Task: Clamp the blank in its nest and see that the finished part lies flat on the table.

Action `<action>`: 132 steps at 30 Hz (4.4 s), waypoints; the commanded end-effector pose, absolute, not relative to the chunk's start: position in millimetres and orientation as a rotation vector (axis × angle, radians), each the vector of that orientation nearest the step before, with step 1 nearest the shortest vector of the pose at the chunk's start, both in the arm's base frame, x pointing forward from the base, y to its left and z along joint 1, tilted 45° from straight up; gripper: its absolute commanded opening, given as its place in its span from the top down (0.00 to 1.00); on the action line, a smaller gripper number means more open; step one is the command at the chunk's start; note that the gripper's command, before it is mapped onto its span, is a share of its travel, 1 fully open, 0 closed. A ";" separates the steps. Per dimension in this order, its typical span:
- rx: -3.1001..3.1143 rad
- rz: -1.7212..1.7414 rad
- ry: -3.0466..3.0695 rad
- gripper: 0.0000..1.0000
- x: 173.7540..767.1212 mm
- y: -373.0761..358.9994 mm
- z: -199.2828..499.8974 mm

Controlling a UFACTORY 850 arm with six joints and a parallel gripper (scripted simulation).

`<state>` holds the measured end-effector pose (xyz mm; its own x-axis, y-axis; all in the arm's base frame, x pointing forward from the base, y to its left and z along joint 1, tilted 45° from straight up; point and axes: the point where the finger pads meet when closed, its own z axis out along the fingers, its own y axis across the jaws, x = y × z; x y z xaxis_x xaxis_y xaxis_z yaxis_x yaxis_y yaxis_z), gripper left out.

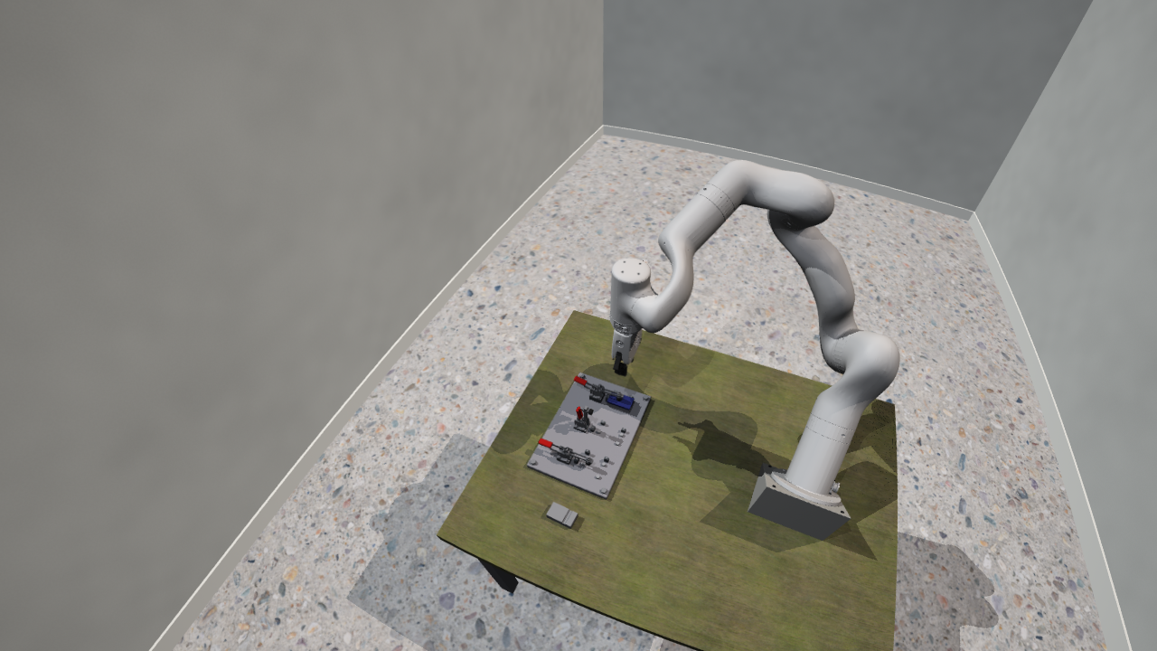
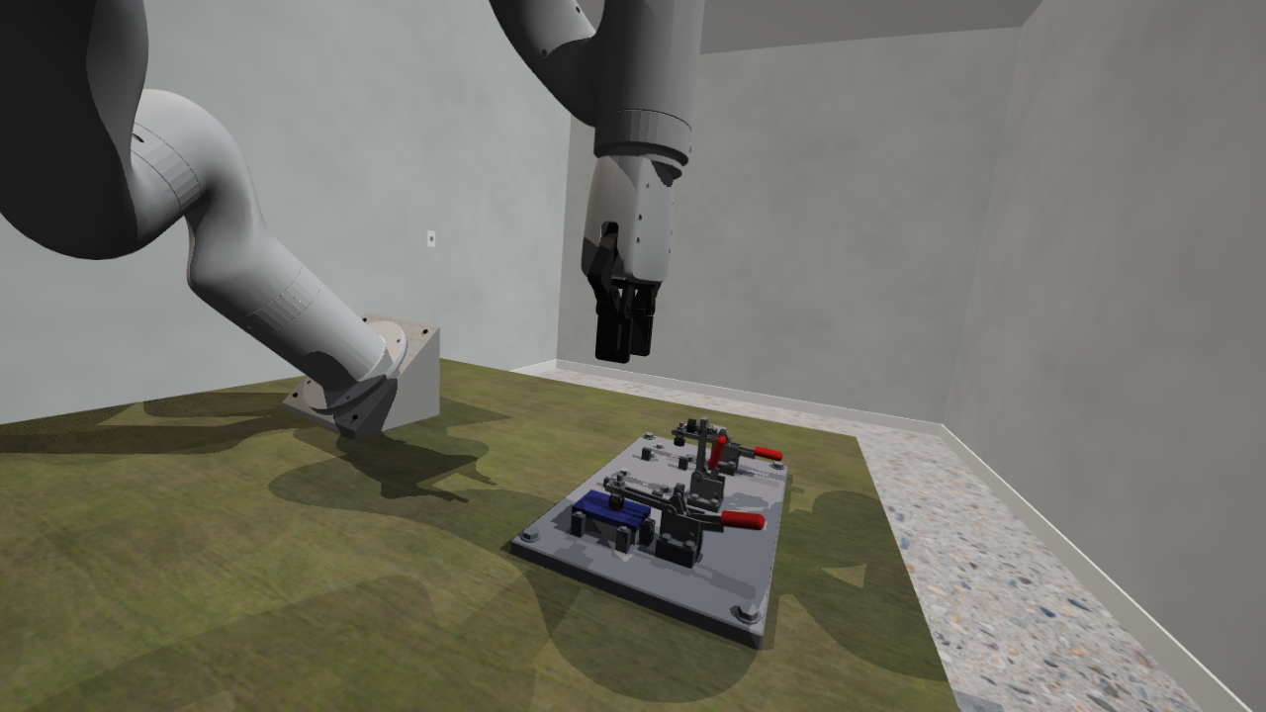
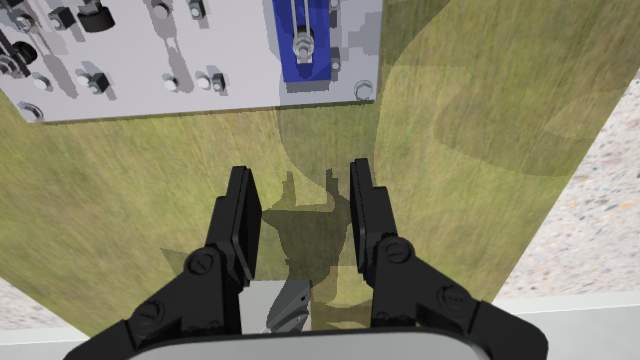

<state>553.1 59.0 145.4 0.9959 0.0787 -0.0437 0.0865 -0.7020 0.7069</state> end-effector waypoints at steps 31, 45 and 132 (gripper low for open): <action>2.354 -0.010 0.113 0.53 553.7 59.1 145.8; 2.354 -0.010 0.113 0.53 554.7 34.5 121.3; 2.354 -0.010 0.113 0.53 684.4 -34.0 37.6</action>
<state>683.6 -34.9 36.6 0.9960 0.0781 -0.0430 0.0856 -0.7030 0.7061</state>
